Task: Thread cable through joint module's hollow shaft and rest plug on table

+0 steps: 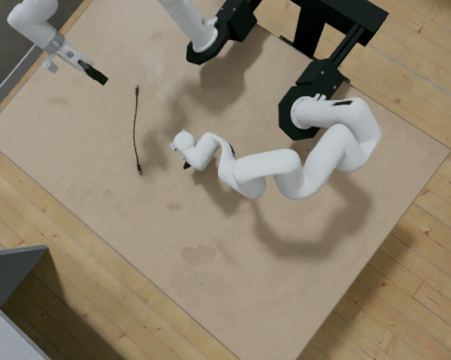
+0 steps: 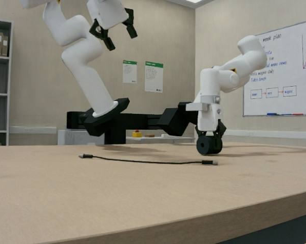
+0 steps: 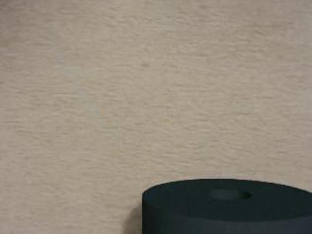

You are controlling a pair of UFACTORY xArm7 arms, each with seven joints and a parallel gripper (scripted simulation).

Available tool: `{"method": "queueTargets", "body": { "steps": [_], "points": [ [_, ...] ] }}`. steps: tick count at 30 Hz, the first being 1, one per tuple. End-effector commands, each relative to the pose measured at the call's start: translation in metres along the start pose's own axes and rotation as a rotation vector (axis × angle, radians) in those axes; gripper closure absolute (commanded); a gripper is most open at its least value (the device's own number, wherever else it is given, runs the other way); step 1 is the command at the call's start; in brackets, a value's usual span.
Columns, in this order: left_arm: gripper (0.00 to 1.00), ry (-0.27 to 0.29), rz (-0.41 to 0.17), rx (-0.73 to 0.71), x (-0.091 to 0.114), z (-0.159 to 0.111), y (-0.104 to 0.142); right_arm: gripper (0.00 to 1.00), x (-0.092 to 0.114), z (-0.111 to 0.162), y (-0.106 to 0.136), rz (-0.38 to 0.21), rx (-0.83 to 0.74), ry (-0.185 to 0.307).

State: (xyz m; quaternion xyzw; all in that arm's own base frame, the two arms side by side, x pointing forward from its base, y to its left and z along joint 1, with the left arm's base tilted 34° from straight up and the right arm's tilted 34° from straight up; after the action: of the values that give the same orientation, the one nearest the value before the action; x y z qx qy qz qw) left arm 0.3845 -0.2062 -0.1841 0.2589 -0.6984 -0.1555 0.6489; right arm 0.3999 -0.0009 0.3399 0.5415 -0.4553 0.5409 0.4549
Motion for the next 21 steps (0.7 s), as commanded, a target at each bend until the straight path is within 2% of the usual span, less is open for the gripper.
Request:
{"method": "queueTargets", "body": {
  "steps": [1, 21],
  "points": [
    [0.23, -0.003, 0.006, 0.000, 0.0008, -0.0007, -0.0019, 0.00, 0.0018, -0.0011, -0.0009, 0.004, 0.003, 0.002],
    [0.23, -0.002, 0.006, -0.001, -0.0010, -0.0005, -0.0018, 0.00, 0.0018, -0.0011, -0.0009, 0.004, 0.003, 0.002]
  ]
}}
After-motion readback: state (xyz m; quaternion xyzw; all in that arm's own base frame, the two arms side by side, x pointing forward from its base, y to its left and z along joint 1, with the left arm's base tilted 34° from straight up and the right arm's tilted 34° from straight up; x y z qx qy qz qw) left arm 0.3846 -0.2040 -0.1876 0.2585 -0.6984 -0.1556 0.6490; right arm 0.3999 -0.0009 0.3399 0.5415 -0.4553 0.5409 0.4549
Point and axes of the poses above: on each arm, the point where the finger pads meet when closed, its own x axis back along the fingers, its own z axis across the jaws, y = z × x, the point moved 9 cm from there along x, back along the fingers, and after that the axes turned 10 degrees about x, right-handed, at the moved point
